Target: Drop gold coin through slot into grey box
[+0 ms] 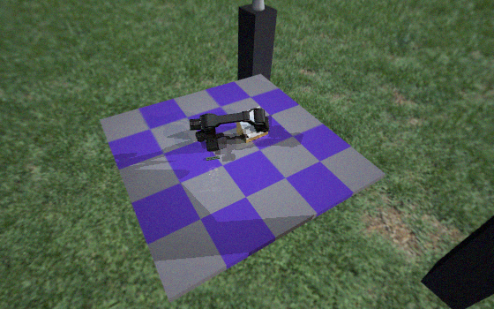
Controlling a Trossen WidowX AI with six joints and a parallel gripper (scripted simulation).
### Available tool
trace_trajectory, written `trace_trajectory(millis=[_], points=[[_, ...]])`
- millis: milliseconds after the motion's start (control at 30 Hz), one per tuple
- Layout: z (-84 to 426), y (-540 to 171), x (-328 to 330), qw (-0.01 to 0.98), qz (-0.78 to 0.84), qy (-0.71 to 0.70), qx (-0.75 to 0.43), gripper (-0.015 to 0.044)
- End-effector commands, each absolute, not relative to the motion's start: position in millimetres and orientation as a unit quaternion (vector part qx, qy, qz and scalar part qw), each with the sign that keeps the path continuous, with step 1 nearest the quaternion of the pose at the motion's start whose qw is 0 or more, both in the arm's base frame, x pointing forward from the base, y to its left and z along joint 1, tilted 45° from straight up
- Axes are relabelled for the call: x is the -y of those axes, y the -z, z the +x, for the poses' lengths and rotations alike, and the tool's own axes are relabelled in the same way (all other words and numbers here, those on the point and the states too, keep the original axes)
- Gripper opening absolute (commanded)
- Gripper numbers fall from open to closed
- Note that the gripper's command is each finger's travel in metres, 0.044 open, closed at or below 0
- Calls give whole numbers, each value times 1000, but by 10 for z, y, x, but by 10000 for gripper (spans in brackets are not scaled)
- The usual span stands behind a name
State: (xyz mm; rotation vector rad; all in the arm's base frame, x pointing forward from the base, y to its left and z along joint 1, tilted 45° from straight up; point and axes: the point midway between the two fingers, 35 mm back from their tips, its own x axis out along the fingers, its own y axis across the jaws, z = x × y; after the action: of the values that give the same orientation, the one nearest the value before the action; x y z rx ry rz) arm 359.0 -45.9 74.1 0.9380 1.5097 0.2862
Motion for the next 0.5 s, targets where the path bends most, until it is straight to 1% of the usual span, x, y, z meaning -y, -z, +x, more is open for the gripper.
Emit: trace_trajectory(millis=[0, 267, 467], points=[[3570, -827, 539, 623, 405, -126, -657, 0], [3539, -923, 625, 624, 403, -128, -657, 0], [3534, -886, 667, 655, 350, -182, -644, 0]])
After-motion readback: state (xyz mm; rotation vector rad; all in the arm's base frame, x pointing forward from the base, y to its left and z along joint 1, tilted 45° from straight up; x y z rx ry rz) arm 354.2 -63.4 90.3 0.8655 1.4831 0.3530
